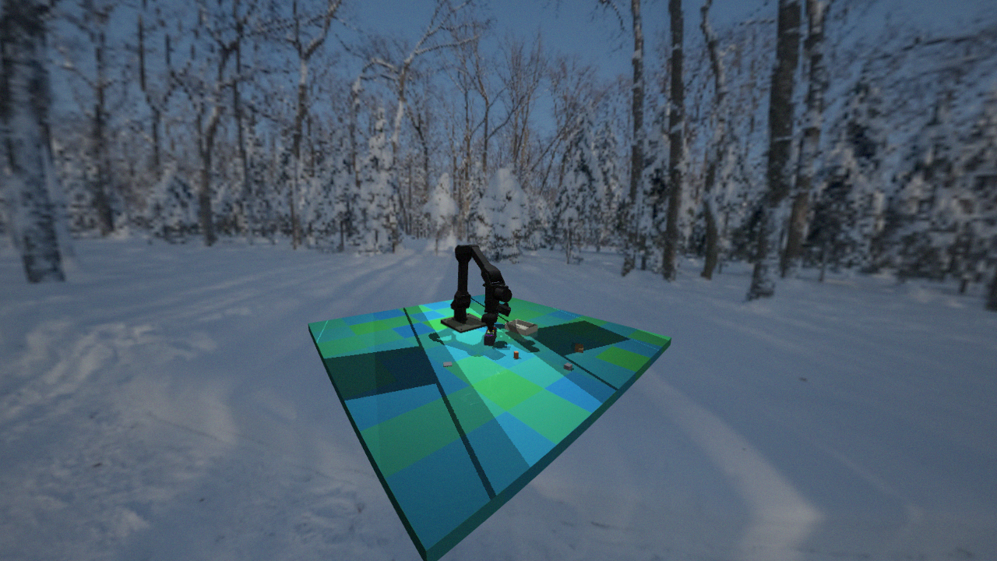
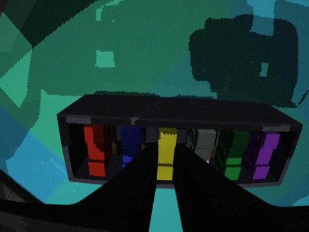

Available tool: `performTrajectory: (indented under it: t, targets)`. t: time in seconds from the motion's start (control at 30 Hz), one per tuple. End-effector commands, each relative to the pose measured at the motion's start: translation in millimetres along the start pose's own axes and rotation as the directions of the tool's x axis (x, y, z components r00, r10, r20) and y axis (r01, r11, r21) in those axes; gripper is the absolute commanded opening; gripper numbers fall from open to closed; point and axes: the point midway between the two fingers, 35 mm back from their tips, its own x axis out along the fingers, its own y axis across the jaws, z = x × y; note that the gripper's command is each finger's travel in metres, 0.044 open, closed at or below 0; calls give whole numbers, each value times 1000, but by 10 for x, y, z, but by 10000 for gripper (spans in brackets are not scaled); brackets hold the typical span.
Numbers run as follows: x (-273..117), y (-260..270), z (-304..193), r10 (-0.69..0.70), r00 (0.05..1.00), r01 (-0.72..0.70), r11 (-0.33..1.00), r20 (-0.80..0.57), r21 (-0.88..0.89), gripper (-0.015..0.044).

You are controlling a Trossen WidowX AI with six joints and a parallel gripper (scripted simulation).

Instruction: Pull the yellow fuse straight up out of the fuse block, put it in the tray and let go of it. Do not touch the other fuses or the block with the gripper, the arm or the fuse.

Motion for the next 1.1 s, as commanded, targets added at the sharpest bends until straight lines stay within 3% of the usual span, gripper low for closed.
performTrajectory:
  t: [0.0,1.07]
  targets:
    - [-1,-1,1,0,1000,0,1000,0,0,0]
    - [-140,-7,4,-2,1000,2,1000,-1,-1,0]
